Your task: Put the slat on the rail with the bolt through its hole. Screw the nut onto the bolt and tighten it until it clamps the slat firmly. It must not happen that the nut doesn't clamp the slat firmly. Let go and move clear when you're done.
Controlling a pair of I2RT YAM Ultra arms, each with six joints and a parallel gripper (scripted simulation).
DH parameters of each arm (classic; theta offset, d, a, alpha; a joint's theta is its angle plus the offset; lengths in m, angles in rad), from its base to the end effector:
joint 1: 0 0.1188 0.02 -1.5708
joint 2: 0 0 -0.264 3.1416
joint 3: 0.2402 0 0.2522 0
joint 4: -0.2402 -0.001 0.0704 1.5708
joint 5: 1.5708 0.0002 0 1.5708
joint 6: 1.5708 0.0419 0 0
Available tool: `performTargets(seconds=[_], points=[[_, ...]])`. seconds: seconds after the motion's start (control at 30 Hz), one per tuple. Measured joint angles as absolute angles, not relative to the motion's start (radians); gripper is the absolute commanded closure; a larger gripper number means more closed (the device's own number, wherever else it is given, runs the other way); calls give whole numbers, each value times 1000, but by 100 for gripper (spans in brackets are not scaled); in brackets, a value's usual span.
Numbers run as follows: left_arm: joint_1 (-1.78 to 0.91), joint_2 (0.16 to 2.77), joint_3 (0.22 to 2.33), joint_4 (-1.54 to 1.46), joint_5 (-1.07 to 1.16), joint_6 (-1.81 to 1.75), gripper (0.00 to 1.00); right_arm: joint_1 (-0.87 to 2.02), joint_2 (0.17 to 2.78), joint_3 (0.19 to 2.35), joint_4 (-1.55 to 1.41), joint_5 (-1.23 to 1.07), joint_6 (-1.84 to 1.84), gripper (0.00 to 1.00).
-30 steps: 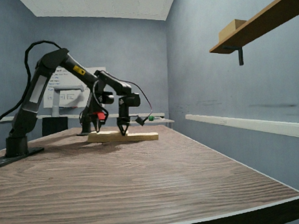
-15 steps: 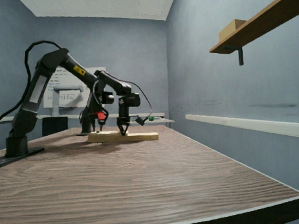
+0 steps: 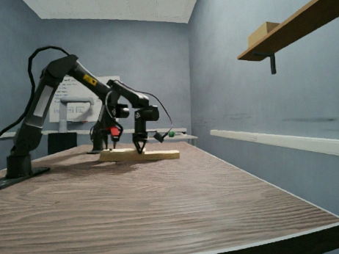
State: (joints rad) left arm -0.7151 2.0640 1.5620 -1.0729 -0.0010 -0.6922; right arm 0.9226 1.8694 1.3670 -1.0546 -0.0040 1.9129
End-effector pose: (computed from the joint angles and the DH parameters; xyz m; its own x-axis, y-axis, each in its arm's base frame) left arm 0.2936 -0.2536 0.1738 -0.9997 0.0229 0.0025 0.0229 0.9997 0.0034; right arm 0.2059 0.2738 0.1935 -0.5485 0.8361 0.0084 0.8362 0.5484 0.0117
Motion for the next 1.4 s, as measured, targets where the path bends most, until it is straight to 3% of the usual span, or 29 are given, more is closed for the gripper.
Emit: performTargets(seconds=[0.17, 1.4], points=[[-715, 2064, 1562, -1073, -1, -692, 28, 923, 1869, 1367, -1055, -4, 1829, 66], [-715, 2064, 1562, -1073, -1, -692, 28, 923, 1869, 1367, -1055, 1, 212, 66]])
